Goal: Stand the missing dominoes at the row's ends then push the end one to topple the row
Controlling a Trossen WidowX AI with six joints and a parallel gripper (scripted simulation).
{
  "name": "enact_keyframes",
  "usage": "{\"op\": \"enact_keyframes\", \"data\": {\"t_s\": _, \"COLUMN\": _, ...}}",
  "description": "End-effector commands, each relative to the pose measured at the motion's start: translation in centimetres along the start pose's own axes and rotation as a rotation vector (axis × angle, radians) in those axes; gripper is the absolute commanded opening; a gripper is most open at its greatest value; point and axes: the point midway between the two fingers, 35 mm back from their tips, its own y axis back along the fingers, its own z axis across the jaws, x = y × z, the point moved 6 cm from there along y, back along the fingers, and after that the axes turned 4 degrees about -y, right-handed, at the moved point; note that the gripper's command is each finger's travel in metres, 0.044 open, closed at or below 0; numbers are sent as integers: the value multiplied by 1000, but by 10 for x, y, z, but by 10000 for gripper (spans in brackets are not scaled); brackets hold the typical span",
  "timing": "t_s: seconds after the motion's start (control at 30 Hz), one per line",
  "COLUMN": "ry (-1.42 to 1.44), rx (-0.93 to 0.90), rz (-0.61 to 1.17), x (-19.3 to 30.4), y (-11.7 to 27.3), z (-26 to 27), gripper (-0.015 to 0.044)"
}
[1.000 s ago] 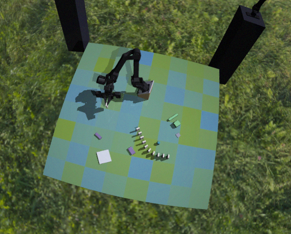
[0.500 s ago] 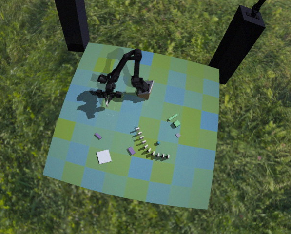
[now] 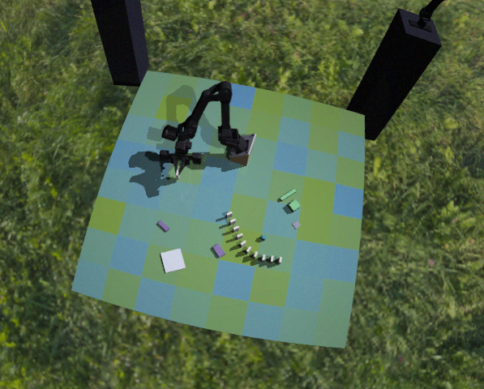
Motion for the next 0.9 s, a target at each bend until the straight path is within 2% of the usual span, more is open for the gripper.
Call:
{"op": "enact_keyframes", "data": {"t_s": 0.0, "ry": -1, "rx": -1, "rz": 1, "x": 11, "y": -1, "z": -3, "gripper": 27}}
{"op": "enact_keyframes", "data": {"t_s": 0.87, "ry": -5, "rx": -2, "rz": 4, "x": 83, "y": -5, "z": -6, "gripper": 27}}
